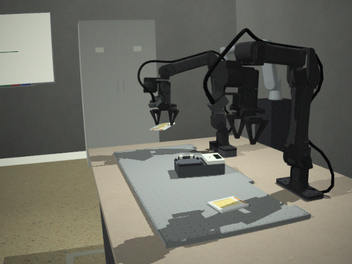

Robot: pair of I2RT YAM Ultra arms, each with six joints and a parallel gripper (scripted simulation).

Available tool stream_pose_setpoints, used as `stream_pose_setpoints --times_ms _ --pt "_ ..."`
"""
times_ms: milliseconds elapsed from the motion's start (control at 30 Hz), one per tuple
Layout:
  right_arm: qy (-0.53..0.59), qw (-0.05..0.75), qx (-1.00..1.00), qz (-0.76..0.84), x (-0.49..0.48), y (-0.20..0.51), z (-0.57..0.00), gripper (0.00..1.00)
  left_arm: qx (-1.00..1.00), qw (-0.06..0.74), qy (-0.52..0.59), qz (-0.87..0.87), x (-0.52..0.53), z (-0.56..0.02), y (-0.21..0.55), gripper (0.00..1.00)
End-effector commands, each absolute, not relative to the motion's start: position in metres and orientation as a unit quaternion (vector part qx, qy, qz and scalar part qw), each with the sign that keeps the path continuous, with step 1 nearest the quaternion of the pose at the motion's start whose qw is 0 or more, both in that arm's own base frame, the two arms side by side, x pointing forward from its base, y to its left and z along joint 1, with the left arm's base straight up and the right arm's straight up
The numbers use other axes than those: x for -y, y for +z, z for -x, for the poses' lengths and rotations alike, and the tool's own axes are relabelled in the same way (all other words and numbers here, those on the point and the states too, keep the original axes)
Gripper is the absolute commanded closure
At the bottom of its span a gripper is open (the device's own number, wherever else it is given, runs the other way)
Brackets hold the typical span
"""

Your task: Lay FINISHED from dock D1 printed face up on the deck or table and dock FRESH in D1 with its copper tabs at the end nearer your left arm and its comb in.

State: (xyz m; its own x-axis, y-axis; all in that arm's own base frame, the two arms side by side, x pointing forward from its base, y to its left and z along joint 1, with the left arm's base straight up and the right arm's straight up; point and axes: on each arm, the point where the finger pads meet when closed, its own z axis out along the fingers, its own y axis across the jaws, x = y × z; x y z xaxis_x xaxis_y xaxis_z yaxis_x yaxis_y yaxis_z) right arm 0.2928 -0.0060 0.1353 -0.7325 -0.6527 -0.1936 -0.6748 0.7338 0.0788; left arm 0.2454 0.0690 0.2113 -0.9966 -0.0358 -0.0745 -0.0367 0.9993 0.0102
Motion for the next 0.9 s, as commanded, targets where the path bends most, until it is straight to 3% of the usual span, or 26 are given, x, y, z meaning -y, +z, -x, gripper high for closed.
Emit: stream_pose_setpoints --times_ms 0,500,533,867 --pt "0.059 0.061 -0.952 0.293 0.017 0.162 -0.28 1.0 -0.999 0.029 0.005 0.021 -0.073 -0.247 0.227 0.0" --pt "0.019 0.016 -0.997 0.072 0.05 0.209 -0.243 1.0 -0.999 0.029 0.005 0.021 -0.073 -0.247 0.227 0.0" --pt "0.016 0.013 -0.998 0.056 0.05 0.209 -0.243 1.0 -0.999 0.032 0.009 0.005 -0.069 -0.25 0.226 1.0" --pt "0.01 0.007 -1.0 0.026 0.05 0.209 -0.243 1.0 -0.99 0.049 0.035 -0.124 -0.035 -0.271 0.221 1.0"
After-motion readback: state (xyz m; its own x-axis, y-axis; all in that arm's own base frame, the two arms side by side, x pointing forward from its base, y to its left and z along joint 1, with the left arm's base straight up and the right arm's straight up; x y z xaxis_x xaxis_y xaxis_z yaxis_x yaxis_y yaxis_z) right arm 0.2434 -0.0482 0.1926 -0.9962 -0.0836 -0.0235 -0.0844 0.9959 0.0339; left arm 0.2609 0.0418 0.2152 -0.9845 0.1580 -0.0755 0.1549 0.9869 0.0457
